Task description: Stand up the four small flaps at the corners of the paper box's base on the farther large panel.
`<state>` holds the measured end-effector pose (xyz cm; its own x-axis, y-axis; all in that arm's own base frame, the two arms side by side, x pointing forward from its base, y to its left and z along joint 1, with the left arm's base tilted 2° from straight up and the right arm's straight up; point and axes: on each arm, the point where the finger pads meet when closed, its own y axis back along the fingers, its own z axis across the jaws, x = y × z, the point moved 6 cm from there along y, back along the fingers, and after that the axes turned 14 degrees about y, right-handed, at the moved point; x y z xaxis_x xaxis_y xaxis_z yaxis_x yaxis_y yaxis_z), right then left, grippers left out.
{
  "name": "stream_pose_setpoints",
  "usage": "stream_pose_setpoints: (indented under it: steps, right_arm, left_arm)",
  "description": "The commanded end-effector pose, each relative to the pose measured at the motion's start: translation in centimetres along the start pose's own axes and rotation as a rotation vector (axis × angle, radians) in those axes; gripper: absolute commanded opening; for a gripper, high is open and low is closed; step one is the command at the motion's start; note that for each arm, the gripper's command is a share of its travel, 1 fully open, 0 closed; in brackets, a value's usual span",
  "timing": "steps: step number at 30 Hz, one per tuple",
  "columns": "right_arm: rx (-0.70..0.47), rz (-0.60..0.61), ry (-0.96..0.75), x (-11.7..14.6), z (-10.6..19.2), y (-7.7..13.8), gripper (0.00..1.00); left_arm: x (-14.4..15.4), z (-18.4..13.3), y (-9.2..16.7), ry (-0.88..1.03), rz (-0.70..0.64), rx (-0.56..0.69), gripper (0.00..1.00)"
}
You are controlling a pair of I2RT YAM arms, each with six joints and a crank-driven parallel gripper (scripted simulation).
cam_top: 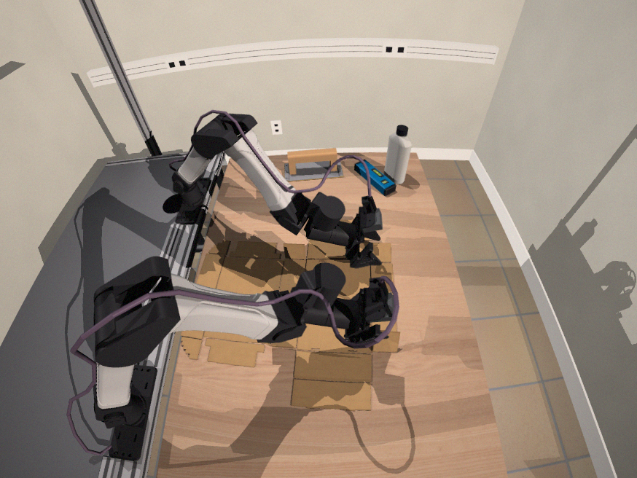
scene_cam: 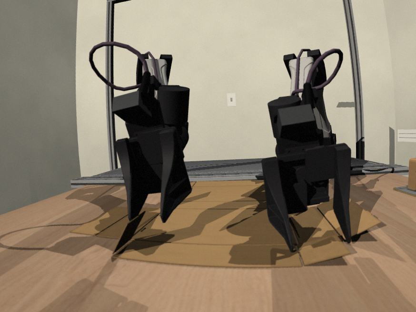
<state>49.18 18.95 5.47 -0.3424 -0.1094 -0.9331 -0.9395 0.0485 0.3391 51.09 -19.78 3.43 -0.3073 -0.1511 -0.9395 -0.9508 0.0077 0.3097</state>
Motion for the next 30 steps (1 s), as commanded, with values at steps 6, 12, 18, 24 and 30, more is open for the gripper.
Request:
stream_pose_setpoints:
  steps: [6, 12, 18, 24, 30]
  right_arm:
    - [-0.005, -0.003, 0.003, -1.4, -2.1, 0.8, 0.51]
    - [-0.005, -0.003, 0.003, -1.4, -2.8, 0.8, 0.51]
    - [-0.011, -0.020, -0.006, -2.2, -2.4, 0.8, 0.53]
    - [-0.007, -0.022, 0.002, -2.4, -2.3, 0.9, 0.61]
    - [0.003, -0.001, 0.024, -1.4, -3.7, 1.0, 0.70]
  left_arm:
    - [1.6, 0.3, -0.3, -0.032, 0.042, -0.007, 0.81]
    - [1.6, 0.3, -0.3, -0.032, 0.042, -0.007, 0.81]
    - [1.6, 0.3, -0.3, -0.032, 0.042, -0.007, 0.81]
    - [1.6, 0.3, -0.3, -0.032, 0.042, -0.007, 0.81]
    - [1.6, 0.3, -0.3, -0.032, 0.042, -0.007, 0.81]
